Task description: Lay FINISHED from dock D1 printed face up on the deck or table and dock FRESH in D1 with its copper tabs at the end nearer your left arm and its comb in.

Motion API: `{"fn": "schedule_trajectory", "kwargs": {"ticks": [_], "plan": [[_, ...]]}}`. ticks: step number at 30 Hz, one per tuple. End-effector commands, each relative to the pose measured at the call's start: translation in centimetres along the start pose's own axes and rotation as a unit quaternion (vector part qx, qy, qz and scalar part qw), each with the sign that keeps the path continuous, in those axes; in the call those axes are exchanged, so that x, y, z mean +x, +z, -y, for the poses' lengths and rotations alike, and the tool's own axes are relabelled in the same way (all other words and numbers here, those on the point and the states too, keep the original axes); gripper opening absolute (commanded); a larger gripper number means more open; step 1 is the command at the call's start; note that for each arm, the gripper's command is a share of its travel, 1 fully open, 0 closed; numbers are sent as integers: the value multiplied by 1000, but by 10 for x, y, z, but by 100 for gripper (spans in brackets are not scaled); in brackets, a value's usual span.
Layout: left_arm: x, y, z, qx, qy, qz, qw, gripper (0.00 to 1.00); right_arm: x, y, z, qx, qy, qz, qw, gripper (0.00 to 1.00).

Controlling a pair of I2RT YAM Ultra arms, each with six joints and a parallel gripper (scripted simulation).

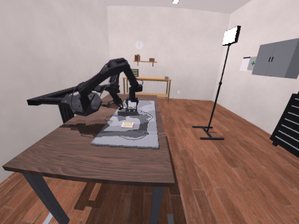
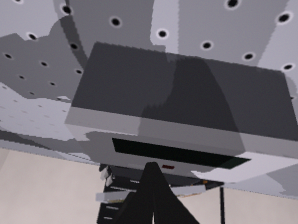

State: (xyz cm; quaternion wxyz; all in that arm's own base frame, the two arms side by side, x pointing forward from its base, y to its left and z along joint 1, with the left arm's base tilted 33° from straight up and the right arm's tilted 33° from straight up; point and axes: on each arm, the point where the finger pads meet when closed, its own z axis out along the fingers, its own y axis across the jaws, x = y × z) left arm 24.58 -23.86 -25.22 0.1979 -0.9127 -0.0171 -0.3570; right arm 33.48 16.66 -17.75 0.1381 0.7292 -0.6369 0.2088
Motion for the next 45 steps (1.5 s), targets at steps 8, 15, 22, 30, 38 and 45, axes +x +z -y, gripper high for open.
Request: {"fn": "schedule_trajectory", "kwargs": {"ticks": [8, 15, 22, 30, 38, 45], "plan": [[-47, 24, 35, 48, 53, 80, 994, 0, -10, -10, 4, 20, -7, 10, 1000, 0], [-47, 24, 35, 48, 53, 80, 994, 0, -10, -10, 3, 27, -14, 10, 999, 0], [-47, 24, 35, 48, 53, 80, 994, 0, -10, -10, 1, 27, -14, 10, 999, 0], [-47, 24, 35, 48, 53, 80, 994, 0, -10, -10, 1, 27, -14, 10, 999, 0], [-47, 24, 35, 48, 53, 80, 994, 0, -10, -9, 3, 30, -12, 15, 999, 0], [-47, 24, 35, 48, 53, 80, 994, 0, -10, -9, 3, 30, -12, 15, 999, 0]]}}
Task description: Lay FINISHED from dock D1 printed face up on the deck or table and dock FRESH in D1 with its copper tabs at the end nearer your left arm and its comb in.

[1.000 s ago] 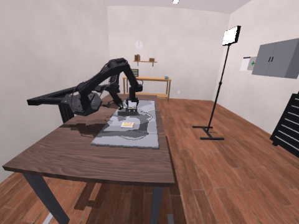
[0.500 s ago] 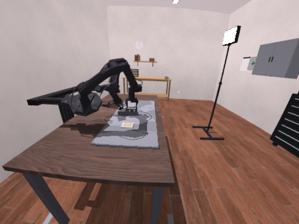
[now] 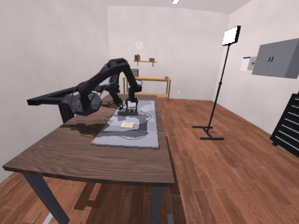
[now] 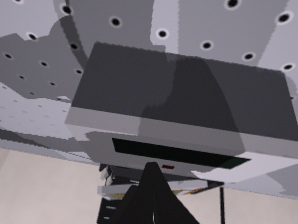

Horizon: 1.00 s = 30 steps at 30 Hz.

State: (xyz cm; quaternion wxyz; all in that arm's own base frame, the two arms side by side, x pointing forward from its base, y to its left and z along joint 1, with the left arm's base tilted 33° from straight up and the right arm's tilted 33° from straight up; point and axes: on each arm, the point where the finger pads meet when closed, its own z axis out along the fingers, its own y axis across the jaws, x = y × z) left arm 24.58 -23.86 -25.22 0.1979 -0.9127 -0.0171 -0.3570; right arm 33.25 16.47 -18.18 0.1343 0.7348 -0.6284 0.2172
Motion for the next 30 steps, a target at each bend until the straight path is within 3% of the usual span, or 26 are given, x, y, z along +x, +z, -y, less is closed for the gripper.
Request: {"fn": "schedule_trajectory", "kwargs": {"ticks": [1, 30], "plan": [[-47, 24, 35, 48, 53, 80, 994, 0, -9, -13, 6, 20, -4, 19, 1000, 0], [-47, 24, 35, 48, 53, 80, 994, 0, -9, -14, 10, 21, 1, 14, 1000, 0]]}}
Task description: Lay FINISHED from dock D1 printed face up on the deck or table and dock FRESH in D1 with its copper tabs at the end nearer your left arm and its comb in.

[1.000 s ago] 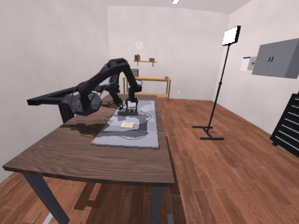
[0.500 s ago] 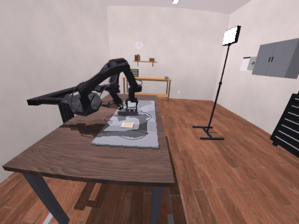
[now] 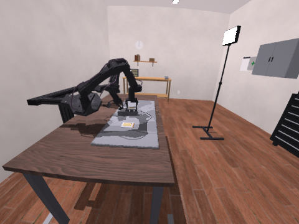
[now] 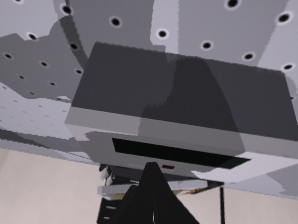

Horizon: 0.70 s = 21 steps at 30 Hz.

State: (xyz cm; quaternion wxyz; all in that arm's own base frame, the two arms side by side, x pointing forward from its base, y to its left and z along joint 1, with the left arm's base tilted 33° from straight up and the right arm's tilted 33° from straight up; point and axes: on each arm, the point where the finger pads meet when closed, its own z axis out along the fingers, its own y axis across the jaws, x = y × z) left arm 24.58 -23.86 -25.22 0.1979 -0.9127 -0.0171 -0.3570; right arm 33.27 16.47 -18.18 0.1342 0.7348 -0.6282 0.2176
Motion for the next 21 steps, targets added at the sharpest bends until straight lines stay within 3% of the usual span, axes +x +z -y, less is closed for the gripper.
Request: {"fn": "schedule_trajectory", "kwargs": {"ticks": [1, 21], "plan": [[-47, 24, 35, 48, 53, 80, 994, 0, -9, -14, 10, 21, 1, 14, 1000, 0], [-47, 24, 35, 48, 53, 80, 994, 0, -9, -14, 12, 21, 4, 12, 1000, 0]]}}
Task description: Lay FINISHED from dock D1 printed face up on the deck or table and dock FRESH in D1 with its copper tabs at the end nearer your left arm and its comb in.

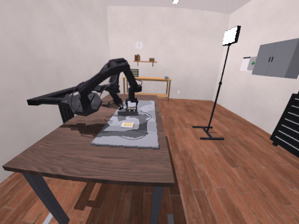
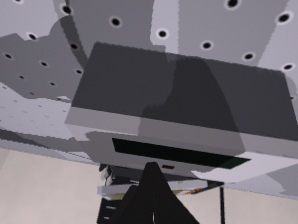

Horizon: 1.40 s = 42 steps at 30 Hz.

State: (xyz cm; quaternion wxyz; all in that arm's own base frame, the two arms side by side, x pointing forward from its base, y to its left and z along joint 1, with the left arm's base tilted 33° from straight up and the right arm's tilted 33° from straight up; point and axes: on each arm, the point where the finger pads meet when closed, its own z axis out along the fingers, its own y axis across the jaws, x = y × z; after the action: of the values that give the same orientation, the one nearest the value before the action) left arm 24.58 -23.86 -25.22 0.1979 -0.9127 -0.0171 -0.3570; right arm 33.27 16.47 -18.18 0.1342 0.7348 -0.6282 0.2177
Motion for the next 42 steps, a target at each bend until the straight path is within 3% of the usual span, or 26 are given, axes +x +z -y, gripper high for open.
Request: {"fn": "schedule_trajectory", "kwargs": {"ticks": [1, 42], "plan": [[-47, 24, 35, 48, 53, 80, 994, 0, -9, -14, 12, 21, 4, 12, 1000, 0], [-47, 24, 35, 48, 53, 80, 994, 0, -10, -15, 15, 21, 8, 11, 1000, 0]]}}
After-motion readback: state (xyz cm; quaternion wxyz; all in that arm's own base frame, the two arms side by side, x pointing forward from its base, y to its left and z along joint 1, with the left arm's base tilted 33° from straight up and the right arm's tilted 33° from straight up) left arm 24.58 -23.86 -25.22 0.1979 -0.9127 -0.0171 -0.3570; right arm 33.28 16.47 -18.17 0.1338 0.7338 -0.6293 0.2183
